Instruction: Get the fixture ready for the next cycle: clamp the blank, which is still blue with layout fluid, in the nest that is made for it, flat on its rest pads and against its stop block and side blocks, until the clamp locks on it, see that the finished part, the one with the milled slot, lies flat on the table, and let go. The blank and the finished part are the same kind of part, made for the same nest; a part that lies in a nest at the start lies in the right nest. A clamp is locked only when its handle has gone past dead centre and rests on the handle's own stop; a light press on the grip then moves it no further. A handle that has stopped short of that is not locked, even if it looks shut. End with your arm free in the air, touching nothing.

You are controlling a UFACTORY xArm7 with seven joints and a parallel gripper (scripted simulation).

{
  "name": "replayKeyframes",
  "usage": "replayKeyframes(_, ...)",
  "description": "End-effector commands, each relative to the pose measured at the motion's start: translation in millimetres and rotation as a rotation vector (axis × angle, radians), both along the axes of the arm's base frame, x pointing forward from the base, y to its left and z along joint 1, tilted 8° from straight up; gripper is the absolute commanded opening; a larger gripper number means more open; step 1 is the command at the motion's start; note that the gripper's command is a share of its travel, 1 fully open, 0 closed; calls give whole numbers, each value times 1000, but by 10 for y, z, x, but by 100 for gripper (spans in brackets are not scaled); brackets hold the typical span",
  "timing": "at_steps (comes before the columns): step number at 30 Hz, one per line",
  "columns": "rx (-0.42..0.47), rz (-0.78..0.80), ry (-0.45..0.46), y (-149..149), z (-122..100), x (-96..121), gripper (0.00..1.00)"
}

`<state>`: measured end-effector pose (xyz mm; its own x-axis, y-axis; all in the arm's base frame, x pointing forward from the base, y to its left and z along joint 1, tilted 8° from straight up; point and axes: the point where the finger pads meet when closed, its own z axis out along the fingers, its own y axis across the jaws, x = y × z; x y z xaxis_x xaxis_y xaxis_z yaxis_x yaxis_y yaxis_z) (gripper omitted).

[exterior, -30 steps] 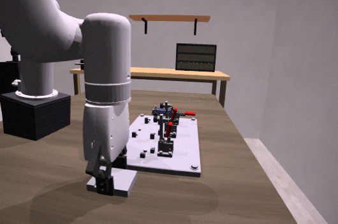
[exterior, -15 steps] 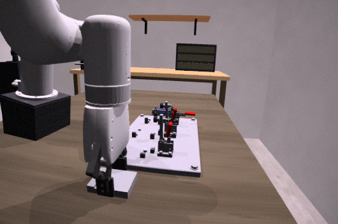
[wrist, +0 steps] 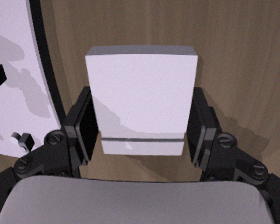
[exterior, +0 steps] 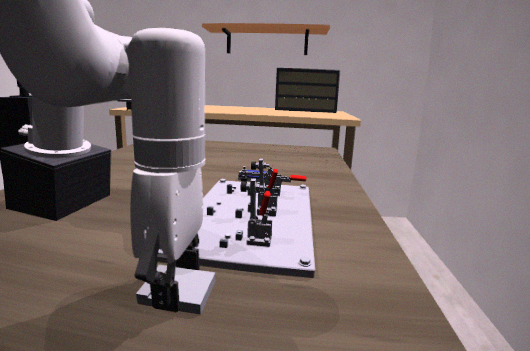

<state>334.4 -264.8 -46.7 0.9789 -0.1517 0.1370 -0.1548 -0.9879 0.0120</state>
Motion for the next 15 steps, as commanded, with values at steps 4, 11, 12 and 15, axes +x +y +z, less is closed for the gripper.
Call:
replayKeyframes(4, -3, 1, -3, -10, 14, 13, 0)
replayKeyframes(11, -3, 1, -3, -10, 14, 13, 94)
replayKeyframes(12, -3, 1, -3, -10, 14, 13, 94)
replayKeyframes(15, -3, 1, -3, -10, 14, 13, 94)
